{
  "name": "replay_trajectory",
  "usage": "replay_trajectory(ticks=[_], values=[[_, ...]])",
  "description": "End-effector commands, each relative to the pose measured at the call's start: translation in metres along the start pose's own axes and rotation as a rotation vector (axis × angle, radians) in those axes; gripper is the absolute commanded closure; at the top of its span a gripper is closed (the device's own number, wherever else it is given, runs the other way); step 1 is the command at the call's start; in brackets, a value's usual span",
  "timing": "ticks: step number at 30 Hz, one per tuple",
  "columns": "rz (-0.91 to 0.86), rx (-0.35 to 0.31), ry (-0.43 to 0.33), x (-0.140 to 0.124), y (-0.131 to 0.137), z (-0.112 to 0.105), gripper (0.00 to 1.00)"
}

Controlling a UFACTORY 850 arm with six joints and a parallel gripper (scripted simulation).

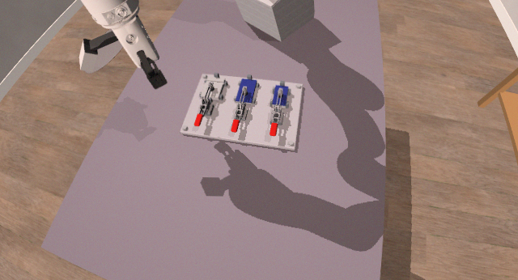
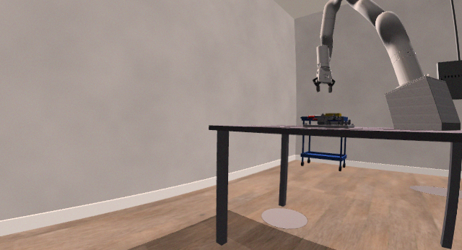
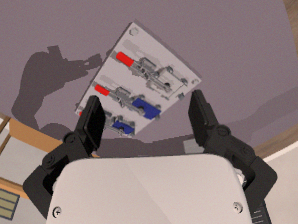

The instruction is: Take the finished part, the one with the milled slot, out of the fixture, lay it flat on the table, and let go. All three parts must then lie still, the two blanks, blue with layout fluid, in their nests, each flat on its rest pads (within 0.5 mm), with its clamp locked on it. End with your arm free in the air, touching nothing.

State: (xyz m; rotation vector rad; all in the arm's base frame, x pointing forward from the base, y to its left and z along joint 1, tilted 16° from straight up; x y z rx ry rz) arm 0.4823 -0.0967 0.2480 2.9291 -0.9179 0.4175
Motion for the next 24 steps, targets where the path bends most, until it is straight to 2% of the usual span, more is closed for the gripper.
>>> replay_trajectory(ticks=[1, 12, 24], values=[[0.000, 0.001, 0.002, 0.001, 0.000, -0.001, 0.00], [-0.006, -0.002, 0.002, 0.000, 0.000, 0.000, 0.00], [-0.095, -0.030, 0.012, -0.012, 0.009, 0.004, 0.00]])
Point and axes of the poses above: the point where the finger pads meet when closed, its own z axis out along the fingers, its own y axis across the jaws, x = y × z, the point moved 7 cm from there along -z, back along the fingers, and after that the axes turned 6 degrees about -z, right-handed, at the moved point
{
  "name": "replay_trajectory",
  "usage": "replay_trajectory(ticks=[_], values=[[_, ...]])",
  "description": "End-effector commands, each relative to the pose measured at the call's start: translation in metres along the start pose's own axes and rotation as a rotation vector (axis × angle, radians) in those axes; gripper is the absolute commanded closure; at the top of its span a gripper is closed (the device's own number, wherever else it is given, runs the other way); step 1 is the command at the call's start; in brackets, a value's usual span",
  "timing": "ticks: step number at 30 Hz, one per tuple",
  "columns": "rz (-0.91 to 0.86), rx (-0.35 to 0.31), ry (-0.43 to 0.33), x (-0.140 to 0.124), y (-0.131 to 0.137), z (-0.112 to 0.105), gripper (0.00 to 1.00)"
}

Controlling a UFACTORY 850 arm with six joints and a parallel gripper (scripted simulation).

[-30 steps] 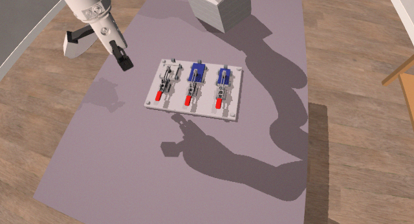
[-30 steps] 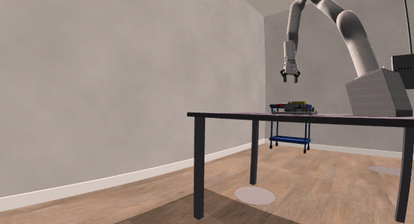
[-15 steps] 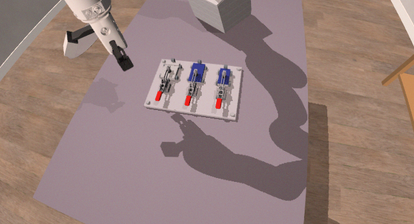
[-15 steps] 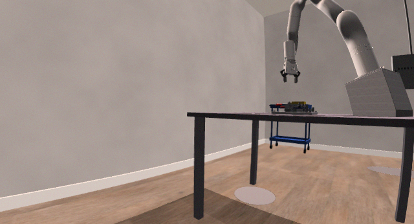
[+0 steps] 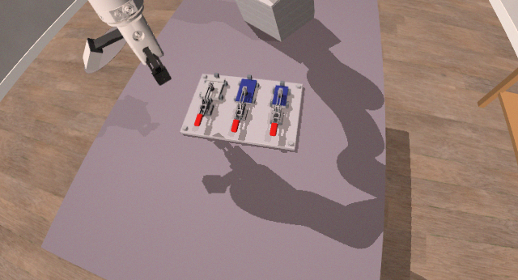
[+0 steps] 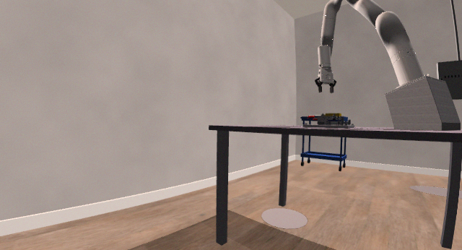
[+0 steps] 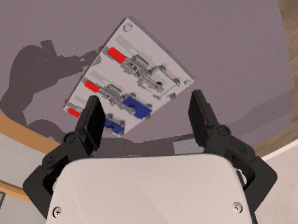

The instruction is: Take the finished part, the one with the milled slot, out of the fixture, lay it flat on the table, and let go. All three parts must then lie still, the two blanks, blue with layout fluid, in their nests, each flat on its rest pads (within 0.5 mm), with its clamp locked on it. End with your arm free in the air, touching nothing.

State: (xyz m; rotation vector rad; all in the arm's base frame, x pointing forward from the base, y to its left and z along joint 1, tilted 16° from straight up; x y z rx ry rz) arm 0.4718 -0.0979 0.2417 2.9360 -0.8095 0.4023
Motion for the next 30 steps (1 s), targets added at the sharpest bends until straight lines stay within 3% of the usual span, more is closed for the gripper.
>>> replay_trajectory(ticks=[1, 22, 30], values=[[-0.023, -0.013, 0.012, -0.003, 0.001, 0.001, 0.00], [-0.023, -0.013, 0.012, -0.003, 0.001, 0.001, 0.00], [-0.100, -0.031, 0.020, -0.014, 0.006, 0.004, 0.00]])
Point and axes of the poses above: the point where the finger pads meet when closed, its own z axis out along the fingers, its own y axis across the jaws, x = y × z, the point moved 7 cm from there along -z, back along the fingers, and after that the axes turned 6 degrees about -z, right-handed, at the moved point
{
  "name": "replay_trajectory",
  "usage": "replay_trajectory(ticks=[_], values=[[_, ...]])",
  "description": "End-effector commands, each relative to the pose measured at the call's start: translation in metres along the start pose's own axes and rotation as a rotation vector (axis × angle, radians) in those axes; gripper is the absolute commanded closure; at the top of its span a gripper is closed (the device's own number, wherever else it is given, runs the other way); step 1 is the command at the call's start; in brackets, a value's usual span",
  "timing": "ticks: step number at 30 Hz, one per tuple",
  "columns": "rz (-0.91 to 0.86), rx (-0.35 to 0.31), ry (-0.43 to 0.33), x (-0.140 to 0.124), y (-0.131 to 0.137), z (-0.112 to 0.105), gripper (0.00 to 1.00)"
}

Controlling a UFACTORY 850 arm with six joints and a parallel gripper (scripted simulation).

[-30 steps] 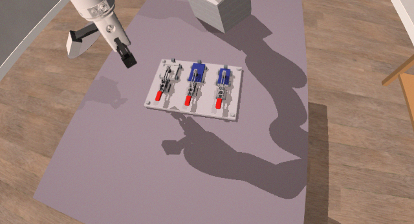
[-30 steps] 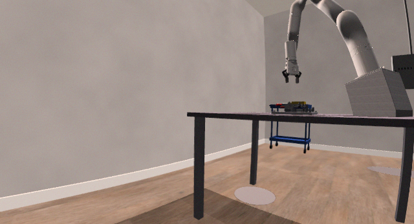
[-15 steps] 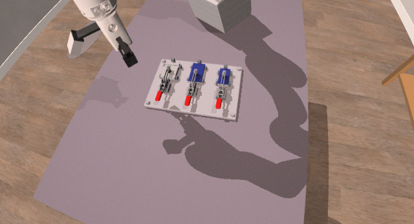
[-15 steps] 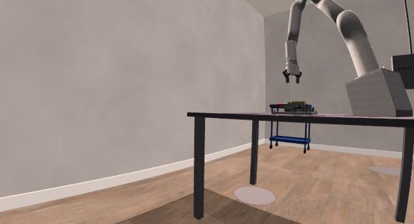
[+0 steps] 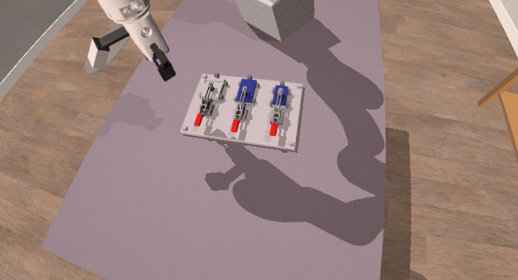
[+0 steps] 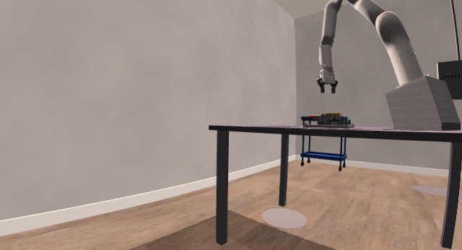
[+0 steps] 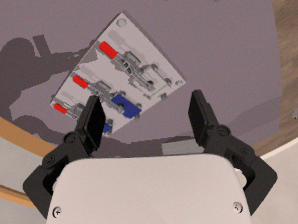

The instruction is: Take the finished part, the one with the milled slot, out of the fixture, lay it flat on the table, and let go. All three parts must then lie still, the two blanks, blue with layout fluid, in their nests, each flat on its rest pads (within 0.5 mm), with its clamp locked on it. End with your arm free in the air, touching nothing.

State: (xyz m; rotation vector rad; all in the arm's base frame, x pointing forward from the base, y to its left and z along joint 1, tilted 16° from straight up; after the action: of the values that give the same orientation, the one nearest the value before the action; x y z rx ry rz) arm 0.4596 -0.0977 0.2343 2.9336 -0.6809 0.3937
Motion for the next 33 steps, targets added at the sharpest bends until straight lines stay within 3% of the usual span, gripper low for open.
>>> replay_trajectory(ticks=[1, 21, 24, 33], values=[[-0.015, -0.009, 0.013, -0.002, 0.000, 0.000, 0.00], [-0.015, -0.009, 0.013, -0.002, 0.000, 0.000, 0.00], [-0.111, -0.024, 0.022, -0.016, 0.004, 0.004, 0.00], [-0.111, -0.024, 0.022, -0.016, 0.004, 0.004, 0.00]])
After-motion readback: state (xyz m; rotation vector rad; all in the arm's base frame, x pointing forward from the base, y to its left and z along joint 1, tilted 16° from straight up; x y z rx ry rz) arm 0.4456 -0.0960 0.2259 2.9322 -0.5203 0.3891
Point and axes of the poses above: the point where the finger pads meet when closed, its own z axis out along the fingers, its own y axis across the jaws, x = y × z, the point moved 7 cm from there along -z, back along the fingers, and after that the axes turned 6 degrees about -z, right-handed, at the moved point
